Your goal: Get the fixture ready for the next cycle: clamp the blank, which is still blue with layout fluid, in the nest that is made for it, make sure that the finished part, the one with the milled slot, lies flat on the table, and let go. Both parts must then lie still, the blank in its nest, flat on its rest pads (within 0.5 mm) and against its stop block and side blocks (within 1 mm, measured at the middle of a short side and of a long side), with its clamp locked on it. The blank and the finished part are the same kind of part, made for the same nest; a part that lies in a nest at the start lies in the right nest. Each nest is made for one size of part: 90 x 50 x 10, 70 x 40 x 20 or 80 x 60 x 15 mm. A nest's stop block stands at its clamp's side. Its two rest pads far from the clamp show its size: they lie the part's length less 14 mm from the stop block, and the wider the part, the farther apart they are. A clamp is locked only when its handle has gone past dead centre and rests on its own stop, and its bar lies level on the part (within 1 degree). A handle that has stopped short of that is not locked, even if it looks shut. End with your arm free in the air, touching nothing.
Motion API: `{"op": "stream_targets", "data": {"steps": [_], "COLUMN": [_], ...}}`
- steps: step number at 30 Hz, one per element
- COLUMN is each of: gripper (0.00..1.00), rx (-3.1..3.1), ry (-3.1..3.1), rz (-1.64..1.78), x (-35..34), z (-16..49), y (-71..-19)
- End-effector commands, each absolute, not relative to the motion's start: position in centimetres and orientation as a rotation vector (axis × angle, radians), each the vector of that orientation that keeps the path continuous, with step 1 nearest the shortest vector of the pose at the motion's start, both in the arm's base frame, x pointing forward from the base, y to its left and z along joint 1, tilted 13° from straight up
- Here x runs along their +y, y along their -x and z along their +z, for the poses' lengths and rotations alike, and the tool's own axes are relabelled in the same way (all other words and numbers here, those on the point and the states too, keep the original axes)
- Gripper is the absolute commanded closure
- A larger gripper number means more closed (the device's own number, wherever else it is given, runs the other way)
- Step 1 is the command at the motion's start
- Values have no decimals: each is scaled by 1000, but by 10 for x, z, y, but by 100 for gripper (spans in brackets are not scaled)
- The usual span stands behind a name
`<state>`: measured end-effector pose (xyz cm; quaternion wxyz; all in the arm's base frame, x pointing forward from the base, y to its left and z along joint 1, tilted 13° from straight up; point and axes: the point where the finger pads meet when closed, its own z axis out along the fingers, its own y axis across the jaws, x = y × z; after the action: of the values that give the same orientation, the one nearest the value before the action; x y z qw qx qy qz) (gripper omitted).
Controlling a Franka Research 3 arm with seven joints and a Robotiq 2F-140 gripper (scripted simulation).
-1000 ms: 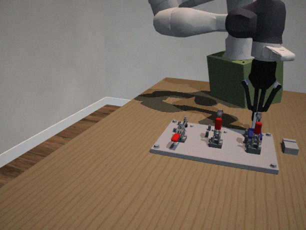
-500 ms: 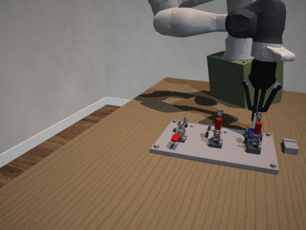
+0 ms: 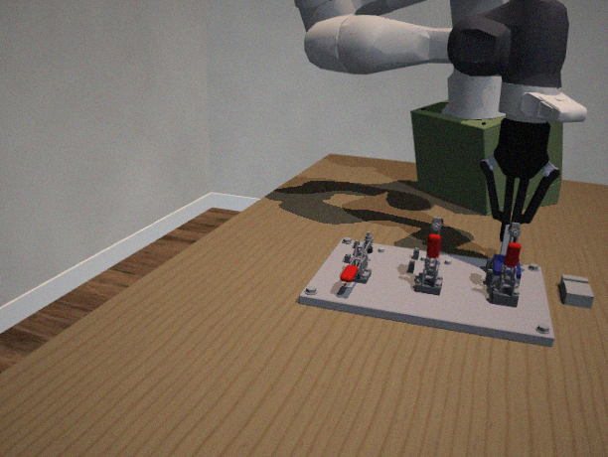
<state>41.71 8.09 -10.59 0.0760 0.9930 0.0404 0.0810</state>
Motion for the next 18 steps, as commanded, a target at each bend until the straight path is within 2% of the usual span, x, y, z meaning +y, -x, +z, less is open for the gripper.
{"op": "stream_targets", "data": {"steps": [1, 18], "gripper": [100, 100], "rx": [129, 129], "ry": [-2980, -2980], "rz": [243, 243], "x": [83, 83], "z": [-105, -105], "y": [-418, -422]}}
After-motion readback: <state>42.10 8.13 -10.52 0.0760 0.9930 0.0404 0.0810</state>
